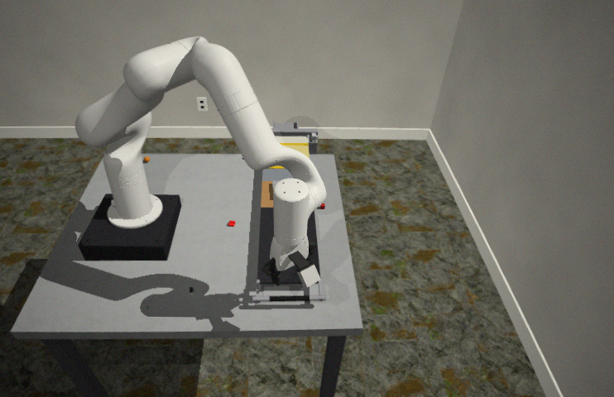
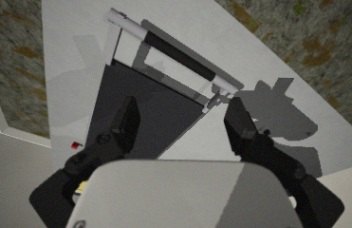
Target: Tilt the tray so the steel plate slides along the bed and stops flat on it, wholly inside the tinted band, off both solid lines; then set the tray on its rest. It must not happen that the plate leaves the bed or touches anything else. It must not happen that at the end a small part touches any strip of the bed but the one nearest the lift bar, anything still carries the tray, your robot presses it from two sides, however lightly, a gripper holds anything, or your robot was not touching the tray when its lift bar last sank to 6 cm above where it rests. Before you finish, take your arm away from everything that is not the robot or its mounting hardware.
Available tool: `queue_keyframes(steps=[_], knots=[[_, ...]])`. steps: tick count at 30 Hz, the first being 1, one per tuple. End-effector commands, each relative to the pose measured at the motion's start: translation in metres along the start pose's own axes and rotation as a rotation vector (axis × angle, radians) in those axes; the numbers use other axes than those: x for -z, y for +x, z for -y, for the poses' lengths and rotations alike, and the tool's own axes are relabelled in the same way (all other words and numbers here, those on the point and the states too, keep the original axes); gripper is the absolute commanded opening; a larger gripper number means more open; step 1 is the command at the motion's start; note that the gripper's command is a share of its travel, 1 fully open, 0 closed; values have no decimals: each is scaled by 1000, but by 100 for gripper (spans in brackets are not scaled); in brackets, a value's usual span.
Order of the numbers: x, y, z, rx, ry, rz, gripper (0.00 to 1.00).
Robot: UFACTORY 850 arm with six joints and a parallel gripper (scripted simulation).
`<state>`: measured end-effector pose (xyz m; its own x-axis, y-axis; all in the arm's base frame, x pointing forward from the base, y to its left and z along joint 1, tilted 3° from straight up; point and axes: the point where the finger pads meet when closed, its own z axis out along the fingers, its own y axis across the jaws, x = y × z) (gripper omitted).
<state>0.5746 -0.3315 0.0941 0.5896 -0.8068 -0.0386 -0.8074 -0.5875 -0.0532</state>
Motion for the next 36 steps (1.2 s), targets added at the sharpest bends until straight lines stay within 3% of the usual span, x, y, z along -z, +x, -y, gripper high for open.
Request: queue_keyframes(steps=[1, 36], knots=[[-1, 1, 0, -117, -7, -4, 100], [-14, 1, 1, -954, -5, -7, 100]])
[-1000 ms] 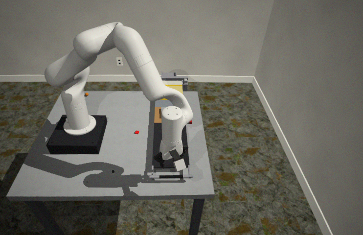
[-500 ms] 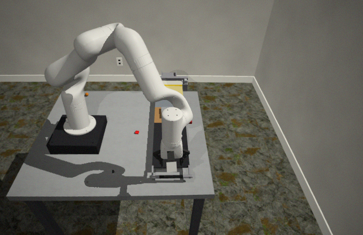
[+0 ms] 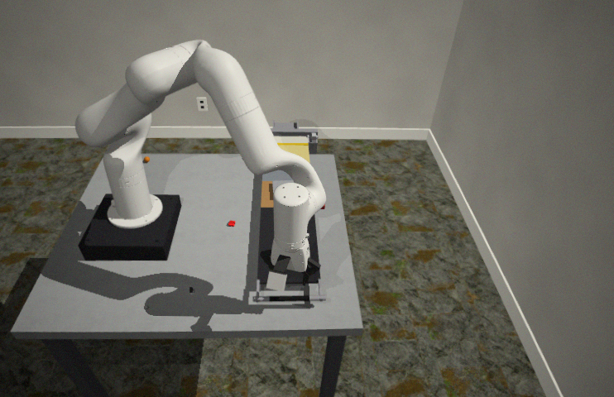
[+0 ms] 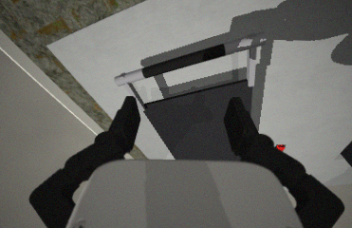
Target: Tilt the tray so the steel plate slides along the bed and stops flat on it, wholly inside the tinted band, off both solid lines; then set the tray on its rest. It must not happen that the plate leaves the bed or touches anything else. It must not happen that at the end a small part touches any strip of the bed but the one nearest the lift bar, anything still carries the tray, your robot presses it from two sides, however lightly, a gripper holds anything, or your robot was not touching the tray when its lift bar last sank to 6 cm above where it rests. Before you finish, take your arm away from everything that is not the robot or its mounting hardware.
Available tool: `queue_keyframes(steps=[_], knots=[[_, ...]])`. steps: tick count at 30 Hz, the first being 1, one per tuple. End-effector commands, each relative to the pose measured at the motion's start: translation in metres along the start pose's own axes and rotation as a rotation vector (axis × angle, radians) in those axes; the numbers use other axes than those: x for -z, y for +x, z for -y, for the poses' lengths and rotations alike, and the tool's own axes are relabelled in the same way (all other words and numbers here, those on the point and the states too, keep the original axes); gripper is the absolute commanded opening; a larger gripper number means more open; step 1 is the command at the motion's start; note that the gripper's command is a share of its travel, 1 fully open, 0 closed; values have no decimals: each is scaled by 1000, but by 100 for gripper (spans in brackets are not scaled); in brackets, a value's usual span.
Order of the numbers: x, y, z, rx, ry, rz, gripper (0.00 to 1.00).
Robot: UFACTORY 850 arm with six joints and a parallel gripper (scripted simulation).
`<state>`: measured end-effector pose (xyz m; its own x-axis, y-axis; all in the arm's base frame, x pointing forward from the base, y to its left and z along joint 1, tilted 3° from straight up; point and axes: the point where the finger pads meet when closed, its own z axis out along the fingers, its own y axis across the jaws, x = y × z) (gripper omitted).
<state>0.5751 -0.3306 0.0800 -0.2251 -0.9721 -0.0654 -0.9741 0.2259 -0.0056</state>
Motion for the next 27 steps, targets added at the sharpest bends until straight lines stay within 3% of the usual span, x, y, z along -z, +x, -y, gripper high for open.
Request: queue_keyframes(steps=[1, 27], knots=[[-1, 0, 1, -122, -1, -8, 100], [-11, 0, 1, -737, 1, -8, 100]])
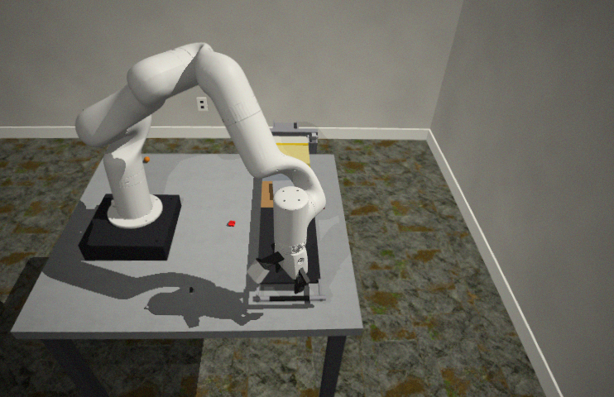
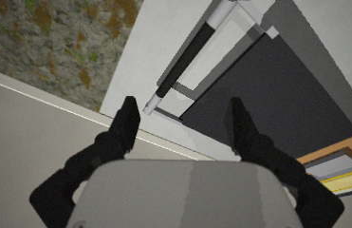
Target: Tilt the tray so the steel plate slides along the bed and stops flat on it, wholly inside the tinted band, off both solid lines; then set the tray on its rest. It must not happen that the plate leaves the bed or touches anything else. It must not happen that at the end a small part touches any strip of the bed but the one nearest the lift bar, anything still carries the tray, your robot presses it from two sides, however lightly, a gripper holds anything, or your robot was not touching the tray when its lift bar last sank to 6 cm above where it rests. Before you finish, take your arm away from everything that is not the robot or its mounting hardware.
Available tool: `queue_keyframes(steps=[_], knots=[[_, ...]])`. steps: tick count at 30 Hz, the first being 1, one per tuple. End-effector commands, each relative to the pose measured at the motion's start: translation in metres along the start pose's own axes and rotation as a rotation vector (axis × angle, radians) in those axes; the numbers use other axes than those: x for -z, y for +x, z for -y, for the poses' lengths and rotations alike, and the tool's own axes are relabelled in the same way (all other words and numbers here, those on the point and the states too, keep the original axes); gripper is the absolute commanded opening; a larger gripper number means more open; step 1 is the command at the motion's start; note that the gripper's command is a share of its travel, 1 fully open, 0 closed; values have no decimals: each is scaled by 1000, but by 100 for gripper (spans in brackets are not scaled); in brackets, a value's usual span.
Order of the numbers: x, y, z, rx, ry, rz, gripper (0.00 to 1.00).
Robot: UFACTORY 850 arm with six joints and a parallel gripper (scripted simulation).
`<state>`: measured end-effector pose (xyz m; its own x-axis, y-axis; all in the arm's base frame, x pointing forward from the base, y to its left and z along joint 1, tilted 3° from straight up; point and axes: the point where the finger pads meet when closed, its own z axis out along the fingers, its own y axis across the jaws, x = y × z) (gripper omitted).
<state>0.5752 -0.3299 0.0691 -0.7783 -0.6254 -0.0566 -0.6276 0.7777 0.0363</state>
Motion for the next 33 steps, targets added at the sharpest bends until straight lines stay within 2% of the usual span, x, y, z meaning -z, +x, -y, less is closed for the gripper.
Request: queue_keyframes(steps=[1, 16, 31, 32, 33], knots=[[0, 0, 1, -72, 4, -9, 100], [-7, 0, 1, -479, 6, -8, 100], [-9, 0, 1, -601, 7, -8, 100], [-9, 0, 1, -601, 7, -8, 40], [-9, 0, 1, -601, 7, -8, 40]])
